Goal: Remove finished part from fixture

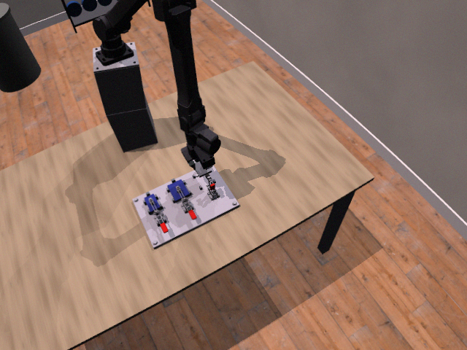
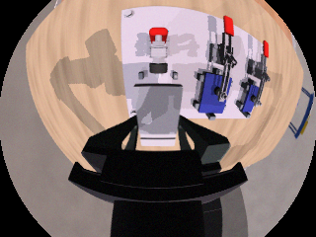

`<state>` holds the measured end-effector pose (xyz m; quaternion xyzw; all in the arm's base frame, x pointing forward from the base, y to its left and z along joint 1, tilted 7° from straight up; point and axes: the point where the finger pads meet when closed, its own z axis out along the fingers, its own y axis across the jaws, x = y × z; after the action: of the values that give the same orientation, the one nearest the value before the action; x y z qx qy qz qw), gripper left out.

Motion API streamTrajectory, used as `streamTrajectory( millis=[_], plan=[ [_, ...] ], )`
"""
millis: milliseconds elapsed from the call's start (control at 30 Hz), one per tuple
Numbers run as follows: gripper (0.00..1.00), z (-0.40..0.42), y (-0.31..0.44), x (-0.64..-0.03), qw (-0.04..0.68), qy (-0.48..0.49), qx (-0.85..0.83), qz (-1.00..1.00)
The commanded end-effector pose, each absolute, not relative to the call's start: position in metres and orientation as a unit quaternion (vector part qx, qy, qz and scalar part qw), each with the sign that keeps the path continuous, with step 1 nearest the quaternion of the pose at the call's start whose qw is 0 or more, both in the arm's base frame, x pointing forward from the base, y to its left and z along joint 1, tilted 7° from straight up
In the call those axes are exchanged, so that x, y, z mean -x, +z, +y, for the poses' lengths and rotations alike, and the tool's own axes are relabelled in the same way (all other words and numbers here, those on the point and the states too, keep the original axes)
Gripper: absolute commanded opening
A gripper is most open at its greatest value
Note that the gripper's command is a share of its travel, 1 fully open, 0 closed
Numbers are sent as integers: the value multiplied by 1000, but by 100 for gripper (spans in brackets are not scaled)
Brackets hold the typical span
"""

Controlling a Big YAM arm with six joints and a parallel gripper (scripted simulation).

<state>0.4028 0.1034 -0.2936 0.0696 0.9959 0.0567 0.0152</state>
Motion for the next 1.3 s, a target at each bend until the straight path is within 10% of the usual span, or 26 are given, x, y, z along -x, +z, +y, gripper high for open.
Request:
streamTrajectory(
  millis=[0,1267],
  plan=[
    [0,110,-282,-412,25,61,-69,995],
    [0,170,-275,-424,27,62,-69,995]
  ],
)
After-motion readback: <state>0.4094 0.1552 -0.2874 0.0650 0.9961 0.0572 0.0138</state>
